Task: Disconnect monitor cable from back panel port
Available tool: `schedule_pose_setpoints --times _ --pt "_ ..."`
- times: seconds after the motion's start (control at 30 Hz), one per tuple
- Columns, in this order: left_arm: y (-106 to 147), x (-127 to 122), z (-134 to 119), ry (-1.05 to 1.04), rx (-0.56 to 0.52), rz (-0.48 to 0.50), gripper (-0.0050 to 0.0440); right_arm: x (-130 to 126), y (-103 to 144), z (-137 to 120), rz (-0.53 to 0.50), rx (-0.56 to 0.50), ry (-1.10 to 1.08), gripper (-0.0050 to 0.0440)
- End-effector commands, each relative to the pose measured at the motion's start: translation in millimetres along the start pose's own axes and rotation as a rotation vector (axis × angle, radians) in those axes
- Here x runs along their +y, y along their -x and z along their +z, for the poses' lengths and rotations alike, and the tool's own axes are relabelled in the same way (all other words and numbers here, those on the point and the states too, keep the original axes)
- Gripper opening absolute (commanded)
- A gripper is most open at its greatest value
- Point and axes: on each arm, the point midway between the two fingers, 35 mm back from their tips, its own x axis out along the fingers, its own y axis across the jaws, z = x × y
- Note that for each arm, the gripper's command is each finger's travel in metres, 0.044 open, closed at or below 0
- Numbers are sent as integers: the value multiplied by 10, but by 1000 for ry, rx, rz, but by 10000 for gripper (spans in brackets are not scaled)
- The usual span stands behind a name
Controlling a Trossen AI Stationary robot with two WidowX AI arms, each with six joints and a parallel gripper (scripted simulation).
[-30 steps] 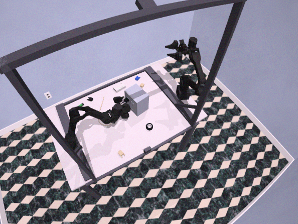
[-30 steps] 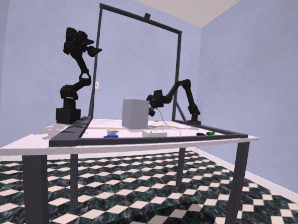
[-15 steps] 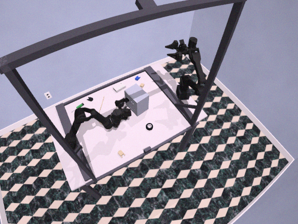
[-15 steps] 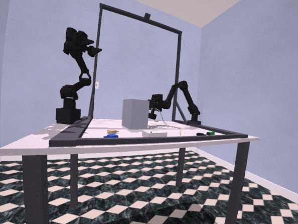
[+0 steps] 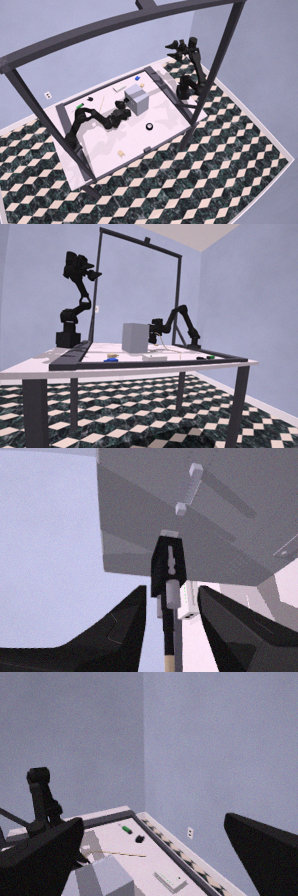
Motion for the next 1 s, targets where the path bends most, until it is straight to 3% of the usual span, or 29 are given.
schedule_pose_setpoints --times 0.0,0.1,0.4,0.97 --pt "2 93 23 11 -2 16 56 13 3 27 3 -1 4 440" --pt "2 93 23 11 -2 16 0 13 3 27 3 -1 4 440" --pt "1 94 23 15 -3 14 0 13 3 27 3 -1 4 440" --pt "-1 132 22 154 -4 -83 0 13 3 27 3 -1 4 440"
